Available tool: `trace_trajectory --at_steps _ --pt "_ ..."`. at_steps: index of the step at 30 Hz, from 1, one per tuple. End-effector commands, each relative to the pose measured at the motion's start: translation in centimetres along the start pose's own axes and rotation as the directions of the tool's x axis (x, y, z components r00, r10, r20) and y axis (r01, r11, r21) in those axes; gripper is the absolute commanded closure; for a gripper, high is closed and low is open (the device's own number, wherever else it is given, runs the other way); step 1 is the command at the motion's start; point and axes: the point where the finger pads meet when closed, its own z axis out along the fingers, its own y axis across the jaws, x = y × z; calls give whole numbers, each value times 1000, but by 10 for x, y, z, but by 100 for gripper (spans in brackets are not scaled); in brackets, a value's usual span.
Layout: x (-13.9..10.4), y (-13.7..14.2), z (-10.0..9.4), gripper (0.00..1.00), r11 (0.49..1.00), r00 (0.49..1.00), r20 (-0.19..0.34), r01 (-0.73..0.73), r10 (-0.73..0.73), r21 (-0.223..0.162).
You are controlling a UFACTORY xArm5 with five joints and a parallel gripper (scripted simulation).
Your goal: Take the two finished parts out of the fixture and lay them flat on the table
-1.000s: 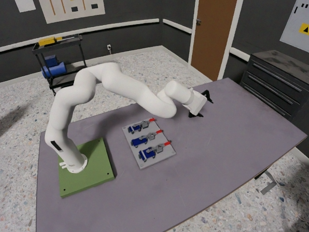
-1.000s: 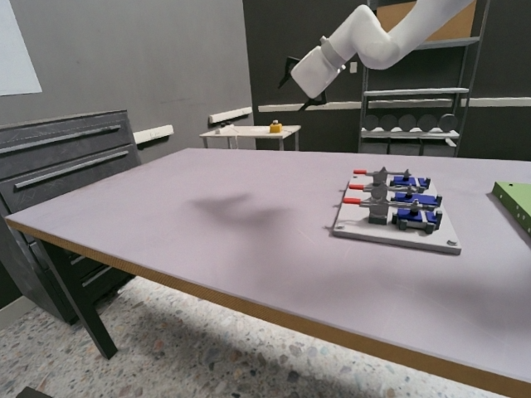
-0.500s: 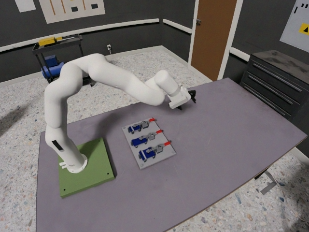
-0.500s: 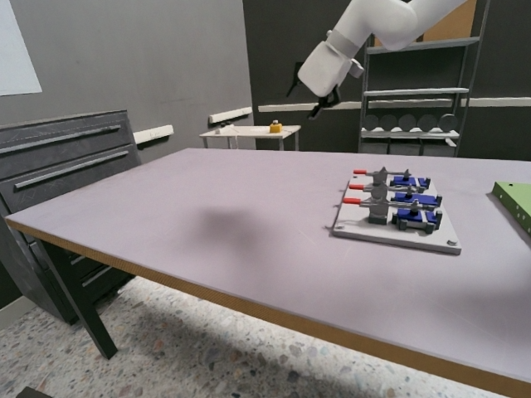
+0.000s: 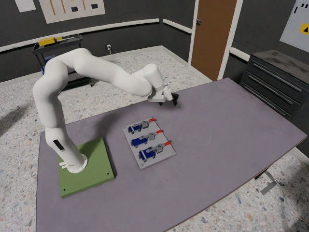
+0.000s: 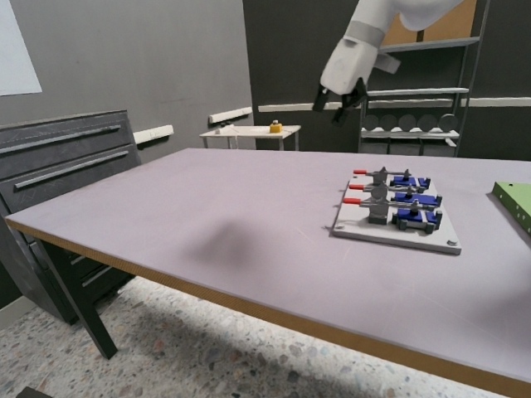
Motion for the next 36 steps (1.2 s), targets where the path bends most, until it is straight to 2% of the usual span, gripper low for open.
trace_trajectory --at_steps 1,2,3,4,5,6,7,8,10,11,12,15,18,19,23,25,30,36 --pt "7 35 -12 0 989 989 -51 -139 136 -49" --pt "12 51 -16 0 978 978 -81 -200 194 -66" --pt "12 51 -16 0 978 978 -81 -200 194 -66" --pt "17 66 -20 0 963 962 -113 -258 248 -78" --pt "17 66 -20 0 963 962 -113 -258 248 -78" --pt "22 80 -24 0 946 943 -145 -313 299 -85" --pt "22 80 -24 0 946 943 -145 -313 299 -85" --pt "28 94 -28 0 927 922 -177 -364 345 -88" --pt "28 94 -28 0 927 922 -177 -364 345 -88" --pt "34 107 -32 0 907 899 -207 -411 387 -88" --pt "39 118 -35 0 887 874 -237 -454 425 -84" --pt "45 129 -39 0 867 848 -264 -493 459 -77" --pt "60 156 -49 0 810 774 -331 -585 540 -47" --pt "60 156 -49 0 810 774 -331 -585 540 -47" --pt "75 180 -58 0 754 697 -386 -657 604 -6" --pt "80 186 -60 0 736 672 -401 -677 622 9" --pt "84 192 -63 0 722 652 -413 -691 636 22" --pt "85 193 -63 0 719 646 -416 -695 640 25"
